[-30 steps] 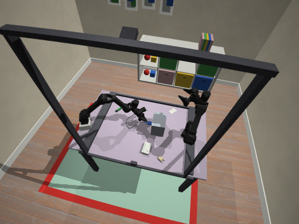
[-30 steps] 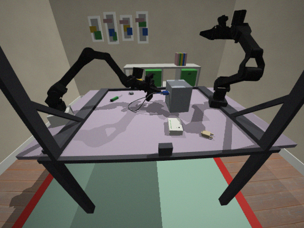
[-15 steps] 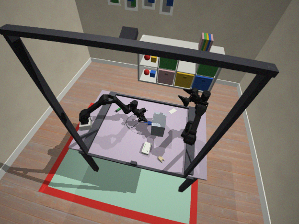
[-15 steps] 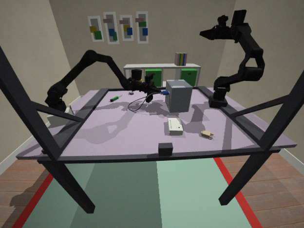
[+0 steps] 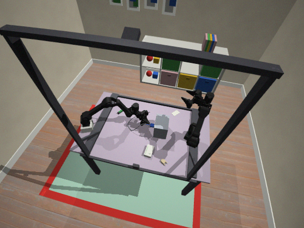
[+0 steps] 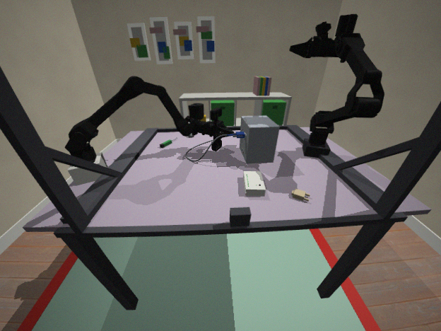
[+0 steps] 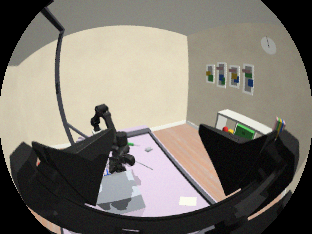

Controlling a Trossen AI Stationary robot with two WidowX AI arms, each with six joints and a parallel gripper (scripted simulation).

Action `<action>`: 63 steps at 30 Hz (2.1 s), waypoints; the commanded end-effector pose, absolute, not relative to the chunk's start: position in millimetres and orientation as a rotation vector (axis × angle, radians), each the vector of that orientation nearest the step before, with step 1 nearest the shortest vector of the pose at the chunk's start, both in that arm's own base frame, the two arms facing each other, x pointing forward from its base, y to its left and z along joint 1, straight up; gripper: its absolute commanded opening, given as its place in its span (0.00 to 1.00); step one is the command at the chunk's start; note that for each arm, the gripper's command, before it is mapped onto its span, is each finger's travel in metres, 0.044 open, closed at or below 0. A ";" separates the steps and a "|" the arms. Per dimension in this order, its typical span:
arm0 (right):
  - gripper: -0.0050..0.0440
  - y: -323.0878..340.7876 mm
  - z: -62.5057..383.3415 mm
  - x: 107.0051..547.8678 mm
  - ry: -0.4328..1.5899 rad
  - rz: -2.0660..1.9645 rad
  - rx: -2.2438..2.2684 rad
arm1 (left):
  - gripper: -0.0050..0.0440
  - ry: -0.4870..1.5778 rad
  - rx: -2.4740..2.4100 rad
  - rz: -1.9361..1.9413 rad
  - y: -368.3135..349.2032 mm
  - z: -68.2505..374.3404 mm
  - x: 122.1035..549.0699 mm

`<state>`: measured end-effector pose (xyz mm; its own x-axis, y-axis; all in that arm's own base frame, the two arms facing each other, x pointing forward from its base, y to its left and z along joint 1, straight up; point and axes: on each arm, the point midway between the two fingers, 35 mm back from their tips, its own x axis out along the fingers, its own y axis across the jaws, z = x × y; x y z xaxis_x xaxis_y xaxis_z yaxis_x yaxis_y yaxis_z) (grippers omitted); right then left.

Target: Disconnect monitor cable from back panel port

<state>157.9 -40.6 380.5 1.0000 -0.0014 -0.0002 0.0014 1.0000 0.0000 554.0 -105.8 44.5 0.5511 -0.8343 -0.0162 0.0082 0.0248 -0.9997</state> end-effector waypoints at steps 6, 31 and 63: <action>1.00 -39.4 383.4 157.6 -0.001 0.000 -0.006 | 0.10 0.751 -1.395 -0.789 -104.2 57.1 552.7; 1.00 -39.4 383.4 157.6 -0.001 0.000 -0.006 | 0.49 0.750 -1.395 -0.790 -105.7 57.3 556.5; 1.00 -39.4 383.4 157.6 -0.001 0.000 -0.006 | 1.00 0.681 -1.066 -0.700 -108.2 68.9 564.9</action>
<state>157.9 -40.6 380.5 1.0000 -0.0014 -0.0002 0.0014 1.0000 0.0000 561.0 -105.7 41.2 0.5842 -0.8011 -0.1301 0.0836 0.2188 -0.9722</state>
